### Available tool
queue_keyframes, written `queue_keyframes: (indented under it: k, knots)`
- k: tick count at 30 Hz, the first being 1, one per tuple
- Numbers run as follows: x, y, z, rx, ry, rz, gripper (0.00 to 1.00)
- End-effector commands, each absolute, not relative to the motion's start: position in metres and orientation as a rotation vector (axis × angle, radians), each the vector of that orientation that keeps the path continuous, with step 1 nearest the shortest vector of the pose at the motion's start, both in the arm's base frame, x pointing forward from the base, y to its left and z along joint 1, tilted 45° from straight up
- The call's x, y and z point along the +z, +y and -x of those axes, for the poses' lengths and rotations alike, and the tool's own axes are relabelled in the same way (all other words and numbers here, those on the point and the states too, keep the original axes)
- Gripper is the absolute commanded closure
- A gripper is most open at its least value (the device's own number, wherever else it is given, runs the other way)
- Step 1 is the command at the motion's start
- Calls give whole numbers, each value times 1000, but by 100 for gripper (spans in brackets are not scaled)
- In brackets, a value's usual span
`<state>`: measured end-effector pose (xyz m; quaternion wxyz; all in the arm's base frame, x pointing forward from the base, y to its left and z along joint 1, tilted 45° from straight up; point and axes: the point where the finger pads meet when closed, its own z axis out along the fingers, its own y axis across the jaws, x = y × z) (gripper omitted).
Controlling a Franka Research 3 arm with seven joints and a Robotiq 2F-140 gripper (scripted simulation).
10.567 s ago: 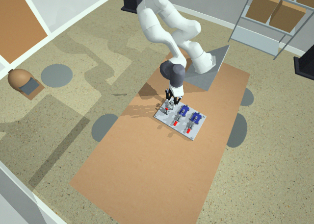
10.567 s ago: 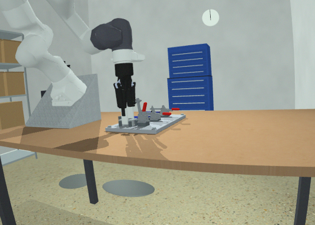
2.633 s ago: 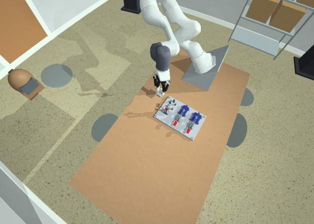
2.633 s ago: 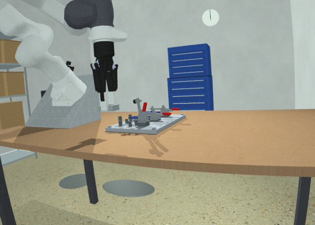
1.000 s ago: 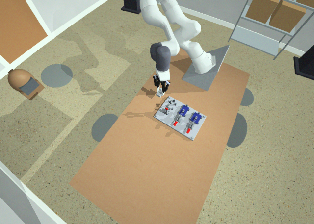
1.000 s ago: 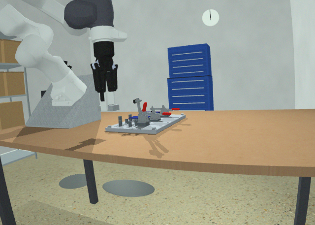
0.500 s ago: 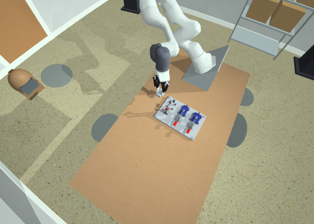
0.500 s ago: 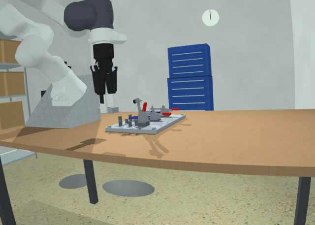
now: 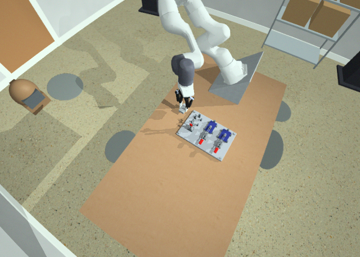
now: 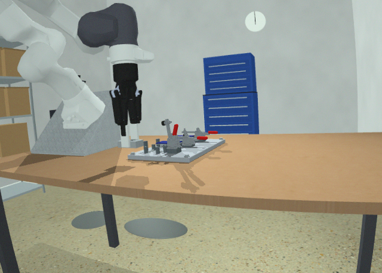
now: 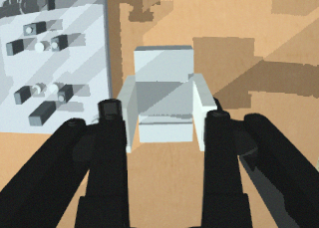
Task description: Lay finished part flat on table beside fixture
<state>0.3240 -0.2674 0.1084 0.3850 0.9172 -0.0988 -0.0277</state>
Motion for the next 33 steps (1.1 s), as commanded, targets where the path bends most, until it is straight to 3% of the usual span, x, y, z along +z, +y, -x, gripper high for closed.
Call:
queue_keyframes:
  k: [1, 33]
  knots:
    - [102, -273, -327, -48, -265, -2340, 100]
    - [75, -301, -322, -48, -265, -2340, 100]
